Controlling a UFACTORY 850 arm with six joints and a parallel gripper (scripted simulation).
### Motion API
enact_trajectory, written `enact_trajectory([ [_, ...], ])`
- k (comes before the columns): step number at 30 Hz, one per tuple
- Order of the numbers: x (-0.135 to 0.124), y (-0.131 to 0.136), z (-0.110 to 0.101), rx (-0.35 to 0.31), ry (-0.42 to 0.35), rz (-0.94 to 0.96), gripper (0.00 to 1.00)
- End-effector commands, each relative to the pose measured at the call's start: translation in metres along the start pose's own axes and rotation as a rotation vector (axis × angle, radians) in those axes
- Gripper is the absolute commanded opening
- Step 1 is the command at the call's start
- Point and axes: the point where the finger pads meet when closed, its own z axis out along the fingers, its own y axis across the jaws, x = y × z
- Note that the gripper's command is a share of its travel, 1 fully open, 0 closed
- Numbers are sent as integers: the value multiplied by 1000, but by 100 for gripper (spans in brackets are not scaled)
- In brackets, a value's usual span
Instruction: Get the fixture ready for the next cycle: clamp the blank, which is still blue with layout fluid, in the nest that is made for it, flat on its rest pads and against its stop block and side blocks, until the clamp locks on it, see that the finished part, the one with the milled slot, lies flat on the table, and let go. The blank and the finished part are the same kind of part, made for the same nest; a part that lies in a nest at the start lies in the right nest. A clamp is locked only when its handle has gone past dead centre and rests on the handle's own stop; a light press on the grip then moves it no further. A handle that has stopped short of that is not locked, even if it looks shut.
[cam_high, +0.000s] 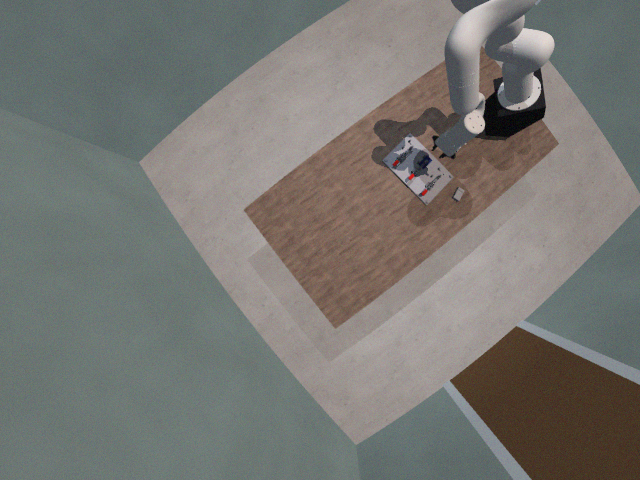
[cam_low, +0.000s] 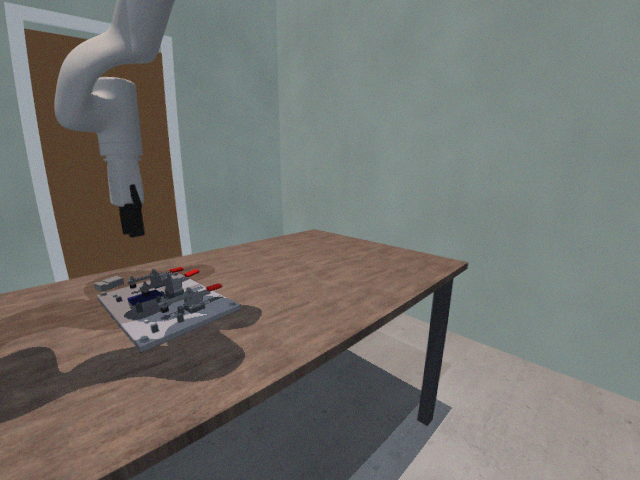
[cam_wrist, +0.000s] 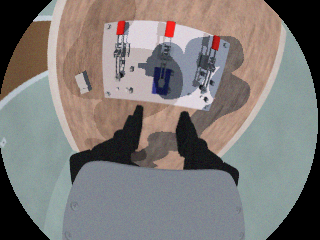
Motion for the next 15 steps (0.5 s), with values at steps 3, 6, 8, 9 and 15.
enact_trajectory([
  [3,1,0,0,0,1,0,47],
  [6,1,0,6,0,1,0,47],
  [8,1,0,17,0,1,0,47],
  [9,1,0,24,0,1,0,47],
  [15,1,0,52,0,1,0,47],
])
